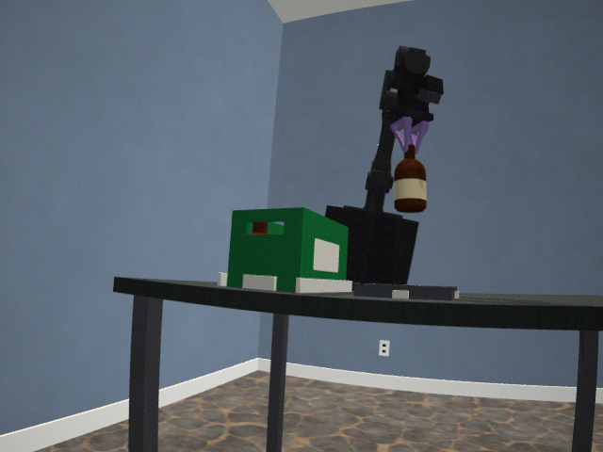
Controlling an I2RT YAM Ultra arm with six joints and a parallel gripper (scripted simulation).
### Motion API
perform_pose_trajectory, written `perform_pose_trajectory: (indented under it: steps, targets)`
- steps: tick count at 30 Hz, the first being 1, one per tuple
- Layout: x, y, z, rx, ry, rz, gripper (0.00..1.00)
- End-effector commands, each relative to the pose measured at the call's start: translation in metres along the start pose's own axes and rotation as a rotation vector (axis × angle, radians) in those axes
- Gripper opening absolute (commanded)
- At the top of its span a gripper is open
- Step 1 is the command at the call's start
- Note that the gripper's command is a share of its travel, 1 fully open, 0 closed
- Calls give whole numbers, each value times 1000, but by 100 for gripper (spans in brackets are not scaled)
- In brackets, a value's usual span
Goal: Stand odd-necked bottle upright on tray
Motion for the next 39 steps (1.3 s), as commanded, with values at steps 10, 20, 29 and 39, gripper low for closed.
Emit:
perform_pose_trajectory:
  steps: [10,20,29,39]
  targets:
    - [-18,-1,9,2,-36,-22,0]
    - [-23,1,10,-3,-46,-28,0]
    - [-23,1,10,-3,-46,-28,0]
    - [-23,1,10,-3,-46,-28,0]
Point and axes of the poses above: the point where the finger pads meet when closed, its own x axis out along the fingers, its own y axis across the jaws, z = x × y, the point moved 1 cm from there along -x, back along the fingers, and after that the axes turned 8 degrees about -x, right-handed, at the moved point
